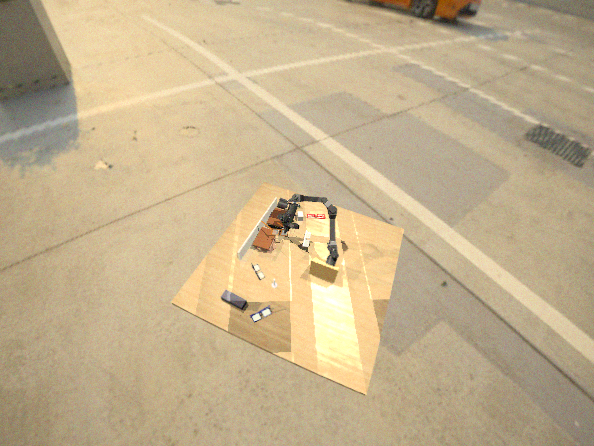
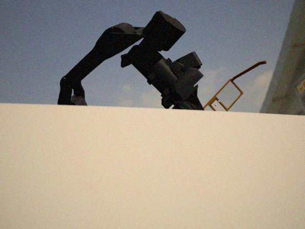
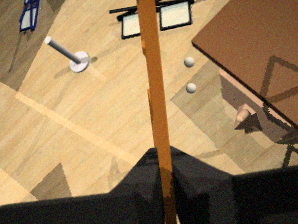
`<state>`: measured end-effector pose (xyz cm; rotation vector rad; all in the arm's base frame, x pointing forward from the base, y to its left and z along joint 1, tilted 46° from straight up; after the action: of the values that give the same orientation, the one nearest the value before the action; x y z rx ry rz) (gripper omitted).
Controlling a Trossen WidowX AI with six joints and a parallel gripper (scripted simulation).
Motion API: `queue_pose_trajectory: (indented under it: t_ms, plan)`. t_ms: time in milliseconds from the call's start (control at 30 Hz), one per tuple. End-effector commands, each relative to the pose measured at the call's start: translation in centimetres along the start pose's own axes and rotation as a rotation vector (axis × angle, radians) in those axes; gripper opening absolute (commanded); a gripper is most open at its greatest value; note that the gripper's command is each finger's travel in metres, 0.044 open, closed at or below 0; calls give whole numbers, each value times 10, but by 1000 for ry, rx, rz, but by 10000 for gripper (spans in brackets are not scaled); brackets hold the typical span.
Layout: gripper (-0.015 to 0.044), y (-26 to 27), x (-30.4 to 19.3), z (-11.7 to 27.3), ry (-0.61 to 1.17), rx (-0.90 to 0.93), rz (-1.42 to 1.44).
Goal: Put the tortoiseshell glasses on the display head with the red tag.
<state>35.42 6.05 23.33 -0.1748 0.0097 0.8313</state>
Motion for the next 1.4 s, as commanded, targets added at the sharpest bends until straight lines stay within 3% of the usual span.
queue_pose_trajectory:
  t_ms: [0,733,1367]
  plan:
    - [0,-3,-17,12,-34,-12,59]
    - [0,-2,-127,66,-152,-167,449]
    - [0,35,-206,91,-130,-378,793]
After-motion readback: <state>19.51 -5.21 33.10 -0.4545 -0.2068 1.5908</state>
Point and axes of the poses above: the point midway between the two fingers, 35 mm back from their tips, its own z axis back along the fingers, its own y axis across the jaws, x = y × z, the point moved 9 cm from there along z, back along the fingers, and after that the axes turned 3 degrees about -z, right-handed, at the moved point
